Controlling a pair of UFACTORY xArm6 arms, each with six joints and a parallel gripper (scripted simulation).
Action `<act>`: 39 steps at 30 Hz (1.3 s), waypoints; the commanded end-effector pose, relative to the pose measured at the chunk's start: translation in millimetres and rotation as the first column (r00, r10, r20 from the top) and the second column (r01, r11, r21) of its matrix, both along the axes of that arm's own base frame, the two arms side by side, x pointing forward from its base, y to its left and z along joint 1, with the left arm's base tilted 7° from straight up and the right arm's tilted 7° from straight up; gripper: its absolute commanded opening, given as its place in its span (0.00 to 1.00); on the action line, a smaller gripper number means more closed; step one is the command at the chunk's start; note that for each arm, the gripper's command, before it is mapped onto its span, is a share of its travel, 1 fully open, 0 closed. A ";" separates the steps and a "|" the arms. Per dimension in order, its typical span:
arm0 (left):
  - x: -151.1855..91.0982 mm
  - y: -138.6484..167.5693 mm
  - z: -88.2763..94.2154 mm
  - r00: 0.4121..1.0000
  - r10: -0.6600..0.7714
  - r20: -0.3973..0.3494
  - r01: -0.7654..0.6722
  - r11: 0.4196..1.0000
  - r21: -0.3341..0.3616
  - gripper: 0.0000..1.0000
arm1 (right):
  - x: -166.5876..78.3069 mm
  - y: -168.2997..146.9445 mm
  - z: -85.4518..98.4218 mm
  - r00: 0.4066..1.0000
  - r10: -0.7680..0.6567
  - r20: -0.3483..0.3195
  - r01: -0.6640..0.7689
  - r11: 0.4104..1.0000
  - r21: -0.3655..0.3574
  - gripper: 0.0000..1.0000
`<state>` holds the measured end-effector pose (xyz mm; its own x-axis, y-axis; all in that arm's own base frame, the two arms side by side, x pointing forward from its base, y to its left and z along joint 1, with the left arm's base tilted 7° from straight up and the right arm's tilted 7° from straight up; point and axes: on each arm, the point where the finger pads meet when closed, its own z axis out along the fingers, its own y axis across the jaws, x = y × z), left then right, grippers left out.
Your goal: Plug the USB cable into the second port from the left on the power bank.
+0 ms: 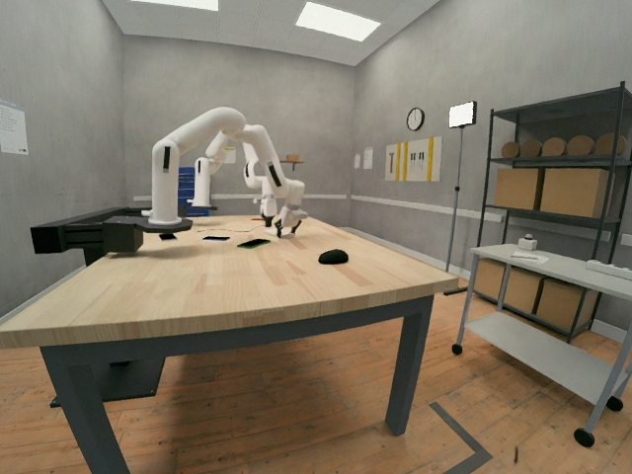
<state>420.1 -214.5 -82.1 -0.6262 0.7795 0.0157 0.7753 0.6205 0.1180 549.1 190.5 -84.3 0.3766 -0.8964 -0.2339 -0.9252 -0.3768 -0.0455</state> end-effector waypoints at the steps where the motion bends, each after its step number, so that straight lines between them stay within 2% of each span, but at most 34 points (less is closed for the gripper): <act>1: -6.6 -13.7 -0.8 0.997 -0.075 -0.004 0.075 0.997 0.001 0.00 | 1.9 0.7 2.2 1.000 0.000 0.005 0.000 1.000 0.001 0.00; 13: -34.2 -42.5 -9.5 0.962 -0.272 -0.022 0.273 0.962 0.015 0.00 | 1.9 0.7 2.2 1.000 0.000 0.005 0.000 1.000 0.001 0.00; 19: -39.3 -47.5 -10.9 0.951 -0.307 -0.025 0.308 0.951 0.018 0.00 | 1.9 0.7 2.2 1.000 0.000 0.005 0.000 1.000 0.001 0.00; 39: -33.3 -56.0 -10.9 0.955 -0.294 -0.024 0.295 0.955 0.017 0.00 | 1.9 0.7 2.2 1.000 0.000 0.005 0.000 1.000 0.001 0.00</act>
<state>383.9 -266.3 -94.6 -0.3682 0.9285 0.0480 0.9260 0.3617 0.1080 549.1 190.5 -84.3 0.3766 -0.8964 -0.2339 -0.9252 -0.3768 -0.0455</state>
